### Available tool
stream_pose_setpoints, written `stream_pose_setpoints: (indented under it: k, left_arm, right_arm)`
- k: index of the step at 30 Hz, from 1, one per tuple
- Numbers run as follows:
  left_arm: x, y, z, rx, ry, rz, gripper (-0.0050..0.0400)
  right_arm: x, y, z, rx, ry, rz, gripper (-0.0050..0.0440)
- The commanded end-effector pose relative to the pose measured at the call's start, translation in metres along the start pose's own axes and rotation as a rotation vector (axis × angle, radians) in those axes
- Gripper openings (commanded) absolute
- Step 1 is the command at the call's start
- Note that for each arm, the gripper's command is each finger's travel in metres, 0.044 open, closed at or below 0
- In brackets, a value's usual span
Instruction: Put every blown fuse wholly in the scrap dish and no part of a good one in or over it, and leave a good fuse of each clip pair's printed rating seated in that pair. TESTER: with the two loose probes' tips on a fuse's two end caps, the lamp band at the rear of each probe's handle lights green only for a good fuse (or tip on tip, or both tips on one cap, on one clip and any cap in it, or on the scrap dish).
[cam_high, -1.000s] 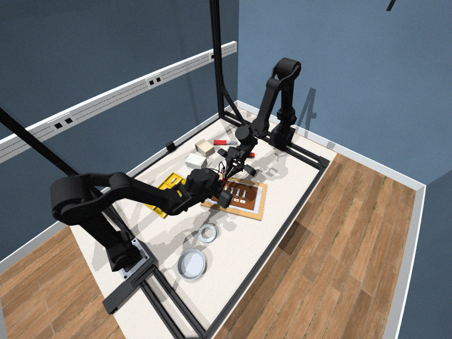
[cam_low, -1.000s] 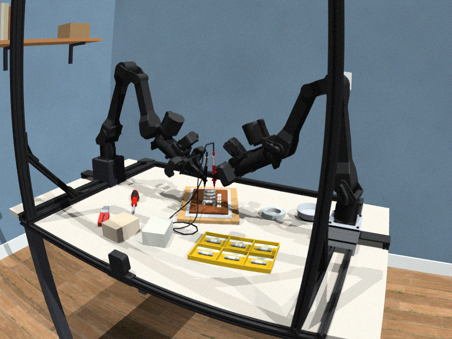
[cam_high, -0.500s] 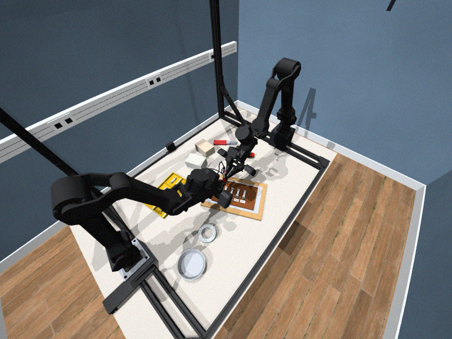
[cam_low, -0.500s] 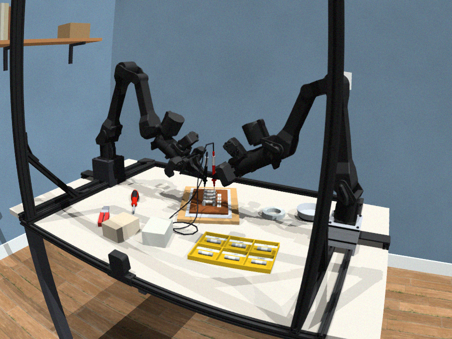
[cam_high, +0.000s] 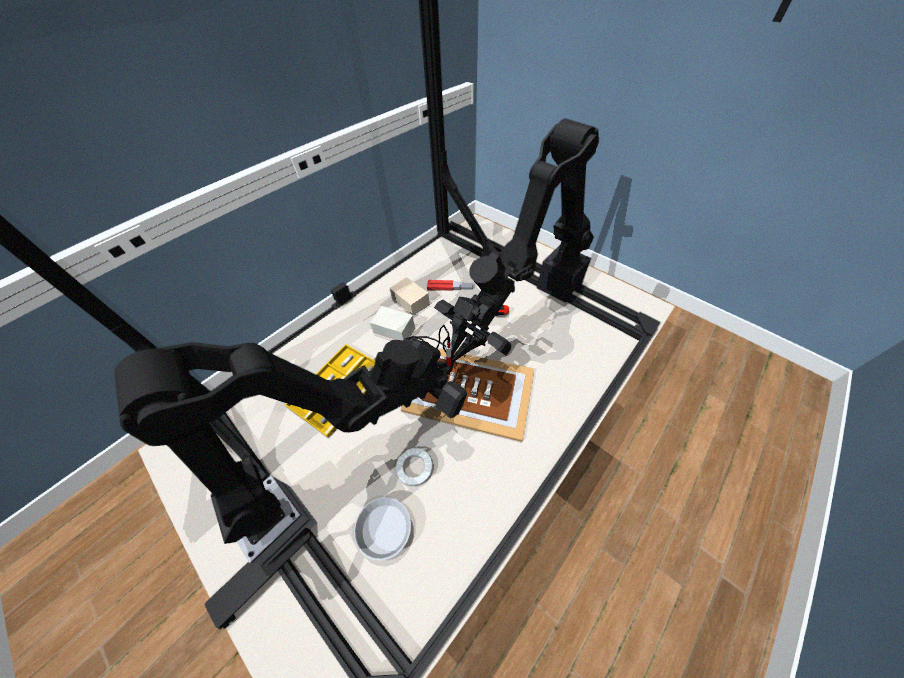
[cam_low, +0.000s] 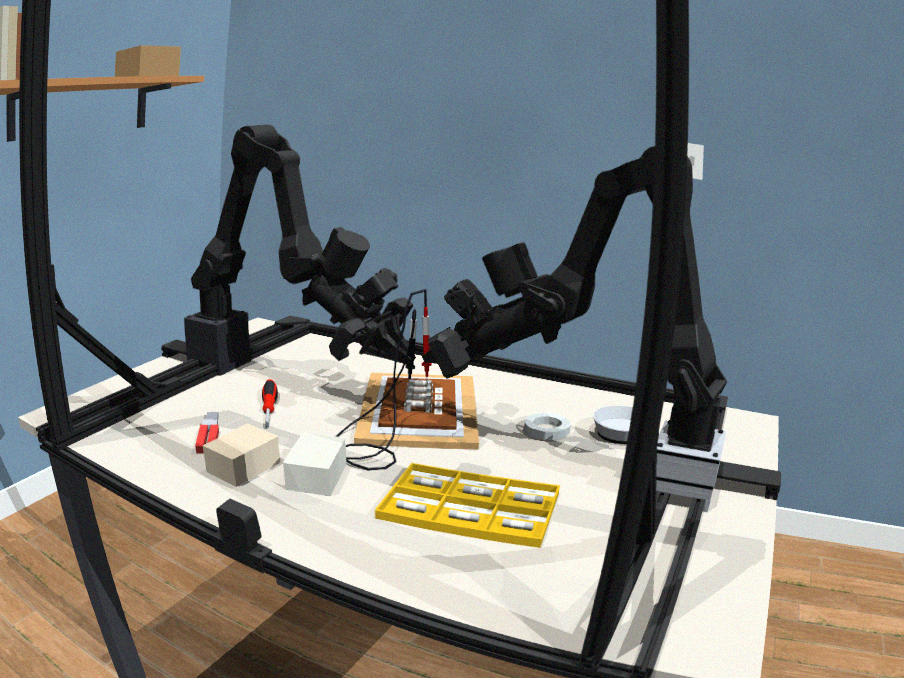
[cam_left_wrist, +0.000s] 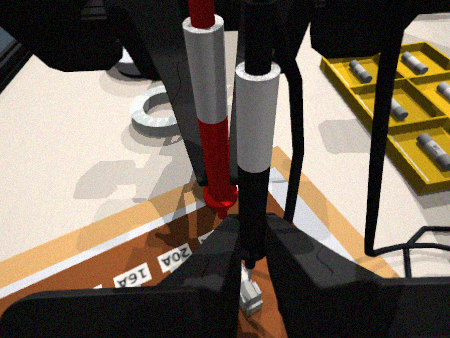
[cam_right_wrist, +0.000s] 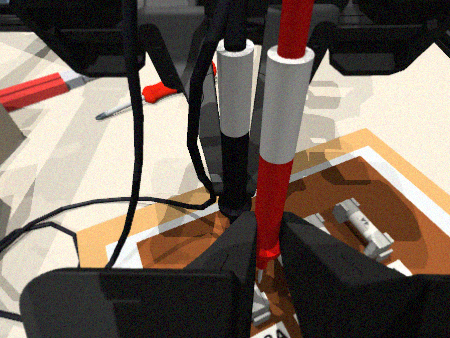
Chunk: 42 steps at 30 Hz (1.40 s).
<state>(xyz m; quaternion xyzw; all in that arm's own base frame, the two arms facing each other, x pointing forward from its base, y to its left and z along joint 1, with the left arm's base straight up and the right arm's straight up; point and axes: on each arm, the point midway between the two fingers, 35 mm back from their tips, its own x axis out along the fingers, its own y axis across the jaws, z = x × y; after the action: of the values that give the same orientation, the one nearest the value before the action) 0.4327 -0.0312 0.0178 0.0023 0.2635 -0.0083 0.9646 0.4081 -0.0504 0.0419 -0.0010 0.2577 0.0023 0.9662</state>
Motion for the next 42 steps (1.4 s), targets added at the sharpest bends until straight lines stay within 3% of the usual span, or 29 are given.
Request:
stream_pose_setpoints:
  k: [1,17,18,24,28,29,42]
  left_arm:
    - [0.002,0.0,0.006,0.001,-0.022,-0.001,-0.005]
    - [0.006,0.0,-0.004,0.001,-0.016,-0.001,-0.005]
    - [0.005,0.0,0.002,-0.001,-0.03,-0.001,-0.005]
    - [0.005,0.0,0.003,-0.001,-0.03,-0.001,-0.005]
    - [0.005,0.0,0.003,-0.001,-0.03,-0.001,-0.005]
    - [0.005,0.0,-0.001,0.001,-0.023,-0.001,-0.005]
    - [0.007,0.0,-0.008,0.001,-0.017,-0.001,-0.005]
  right_arm:
    - [0.001,0.0,-0.004,0.003,0.003,-0.003,-0.005]
    - [0.006,0.0,-0.011,0.003,0.001,-0.003,-0.005]
    - [0.005,-0.001,-0.003,-0.002,-0.017,-0.003,-0.005]
    - [0.006,0.0,-0.01,0.003,-0.001,-0.004,-0.005]
    - [0.005,-0.001,-0.003,-0.002,-0.017,-0.003,-0.005]
    - [0.006,0.0,-0.011,0.003,0.001,-0.003,-0.005]
    - [0.008,0.0,-0.015,0.003,0.001,-0.003,-0.005]
